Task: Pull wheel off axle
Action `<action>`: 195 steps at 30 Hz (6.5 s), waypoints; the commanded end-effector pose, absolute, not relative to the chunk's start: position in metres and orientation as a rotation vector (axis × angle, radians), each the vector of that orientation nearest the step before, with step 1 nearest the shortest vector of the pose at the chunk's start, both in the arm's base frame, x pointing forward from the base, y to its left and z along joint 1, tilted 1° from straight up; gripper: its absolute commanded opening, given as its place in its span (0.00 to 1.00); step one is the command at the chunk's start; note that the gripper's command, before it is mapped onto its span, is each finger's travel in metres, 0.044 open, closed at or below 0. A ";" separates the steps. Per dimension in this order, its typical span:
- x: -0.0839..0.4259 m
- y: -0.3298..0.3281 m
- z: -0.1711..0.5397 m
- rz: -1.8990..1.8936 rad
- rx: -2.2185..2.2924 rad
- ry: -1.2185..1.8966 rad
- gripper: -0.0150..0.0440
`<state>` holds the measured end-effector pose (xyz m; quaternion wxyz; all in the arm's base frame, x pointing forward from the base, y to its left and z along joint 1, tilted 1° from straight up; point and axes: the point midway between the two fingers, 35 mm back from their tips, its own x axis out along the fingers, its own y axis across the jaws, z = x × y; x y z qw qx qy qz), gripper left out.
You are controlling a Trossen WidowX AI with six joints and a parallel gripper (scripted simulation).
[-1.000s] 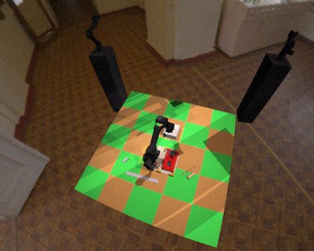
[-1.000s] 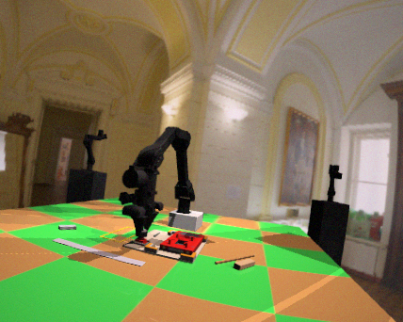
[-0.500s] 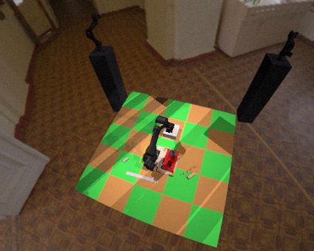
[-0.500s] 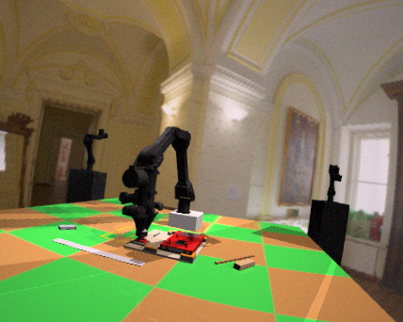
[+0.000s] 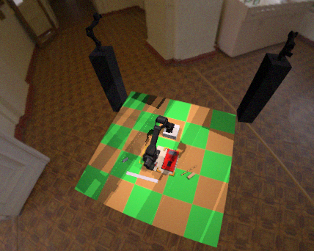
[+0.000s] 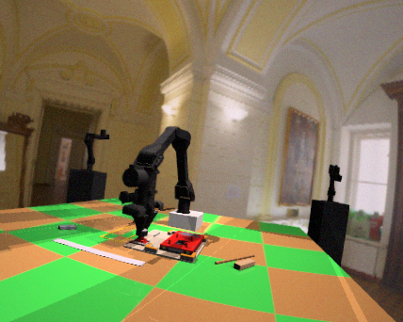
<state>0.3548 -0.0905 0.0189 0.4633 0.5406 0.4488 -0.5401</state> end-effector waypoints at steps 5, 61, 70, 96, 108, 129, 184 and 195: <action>0.355 -0.090 0.023 -1.327 1.328 1.102 0.25; 0.355 -0.090 0.042 -1.321 1.328 1.095 0.25; 0.354 -0.090 0.045 -1.320 1.329 1.094 0.25; 0.354 -0.090 0.060 -1.318 1.329 1.091 0.25; 0.342 -0.100 0.080 -1.321 1.326 1.098 0.25; 0.277 -0.181 0.088 -1.327 1.318 1.088 0.25; 0.237 -0.154 0.070 -1.329 1.319 1.093 1.00; 0.201 -0.130 0.089 -1.331 1.318 1.096 1.00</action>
